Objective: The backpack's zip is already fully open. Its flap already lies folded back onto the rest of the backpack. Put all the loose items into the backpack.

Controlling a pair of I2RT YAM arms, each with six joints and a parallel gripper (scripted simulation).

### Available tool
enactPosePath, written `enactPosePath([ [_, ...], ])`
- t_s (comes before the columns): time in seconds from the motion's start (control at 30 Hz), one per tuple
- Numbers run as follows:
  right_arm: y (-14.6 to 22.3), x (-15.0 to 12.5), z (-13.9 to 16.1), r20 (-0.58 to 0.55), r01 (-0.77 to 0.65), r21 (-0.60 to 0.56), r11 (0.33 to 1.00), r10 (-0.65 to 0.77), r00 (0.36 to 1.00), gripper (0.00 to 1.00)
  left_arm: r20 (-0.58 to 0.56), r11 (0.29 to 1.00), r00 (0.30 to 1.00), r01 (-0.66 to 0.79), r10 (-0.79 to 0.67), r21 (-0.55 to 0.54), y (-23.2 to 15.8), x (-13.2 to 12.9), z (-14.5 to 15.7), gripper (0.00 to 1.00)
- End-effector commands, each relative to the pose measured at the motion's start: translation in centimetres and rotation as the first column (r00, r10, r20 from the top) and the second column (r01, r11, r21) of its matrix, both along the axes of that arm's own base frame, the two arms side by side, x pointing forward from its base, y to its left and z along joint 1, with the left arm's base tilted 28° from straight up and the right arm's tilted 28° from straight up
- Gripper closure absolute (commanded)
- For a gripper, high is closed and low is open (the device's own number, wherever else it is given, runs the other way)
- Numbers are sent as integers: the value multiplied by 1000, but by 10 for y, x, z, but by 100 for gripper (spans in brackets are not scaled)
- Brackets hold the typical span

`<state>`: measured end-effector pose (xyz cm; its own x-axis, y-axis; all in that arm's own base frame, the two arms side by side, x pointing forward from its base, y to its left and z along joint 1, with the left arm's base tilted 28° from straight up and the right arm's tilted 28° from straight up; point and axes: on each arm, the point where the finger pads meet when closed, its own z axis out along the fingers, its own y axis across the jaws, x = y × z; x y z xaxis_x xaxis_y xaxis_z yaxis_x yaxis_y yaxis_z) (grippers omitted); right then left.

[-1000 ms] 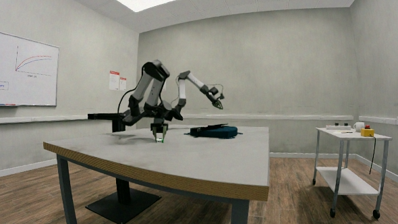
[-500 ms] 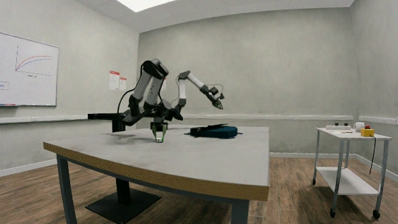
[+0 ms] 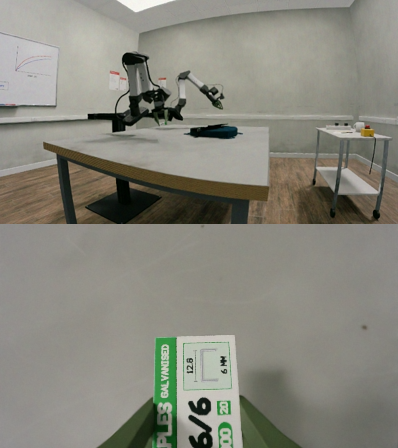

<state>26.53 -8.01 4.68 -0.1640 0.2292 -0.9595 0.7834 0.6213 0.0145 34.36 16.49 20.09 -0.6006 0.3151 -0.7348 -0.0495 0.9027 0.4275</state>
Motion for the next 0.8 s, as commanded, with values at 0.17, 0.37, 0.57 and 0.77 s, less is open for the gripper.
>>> enactPosePath([
  [0.17, 12, -20, 21, -138, 76, 19, 997, -72, 988, 71, 11, 1000, 1000, 4, -4, 4, -1, 1, 4, 10],
  [0.37, 11, -27, 24, -164, 90, 19, 996, -85, 983, 71, 11, 1000, 1000, 4, -4, 4, -1, 1, 4, 10],
  [0.57, 11, -29, 23, -166, 92, 19, 996, -88, 982, 71, 11, 1000, 1000, 4, -4, 4, -1, 1, 4, 10],
  [0.77, 11, -31, 23, -161, 83, 12, 997, -80, 984, 71, 11, 1000, 1000, 4, -4, 4, -1, 1, 4, 10],
])
